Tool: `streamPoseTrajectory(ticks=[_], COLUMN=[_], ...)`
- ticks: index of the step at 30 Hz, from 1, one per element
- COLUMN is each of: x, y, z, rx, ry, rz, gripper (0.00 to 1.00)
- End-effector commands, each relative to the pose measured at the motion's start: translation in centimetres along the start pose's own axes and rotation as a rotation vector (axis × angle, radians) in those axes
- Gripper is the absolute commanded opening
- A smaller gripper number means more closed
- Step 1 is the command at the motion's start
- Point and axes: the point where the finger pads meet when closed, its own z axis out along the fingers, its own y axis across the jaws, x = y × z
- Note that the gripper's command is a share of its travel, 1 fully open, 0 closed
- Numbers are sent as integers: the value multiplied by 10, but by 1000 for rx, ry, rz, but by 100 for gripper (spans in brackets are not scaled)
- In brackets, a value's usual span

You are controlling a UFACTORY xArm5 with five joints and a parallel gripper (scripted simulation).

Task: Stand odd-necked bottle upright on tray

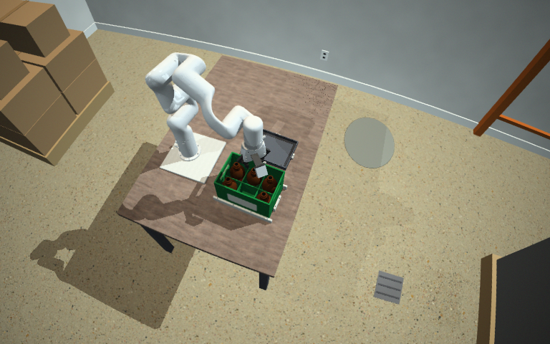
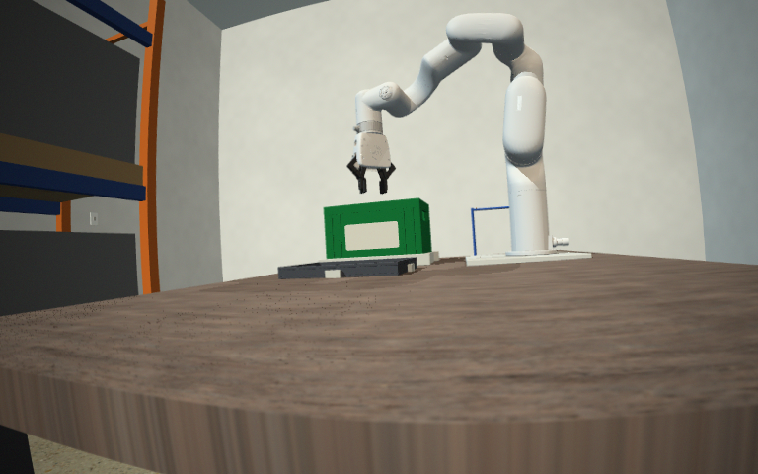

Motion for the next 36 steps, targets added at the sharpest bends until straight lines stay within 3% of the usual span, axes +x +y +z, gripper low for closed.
streamPoseTrajectory(ticks=[1,13,36], x=[1,1,1], y=[-1,-1,-1], z=[2,17,24], rx=[3,3,3], ry=[4,4,4], rz=[0,0,0], gripper=[65,65,65])
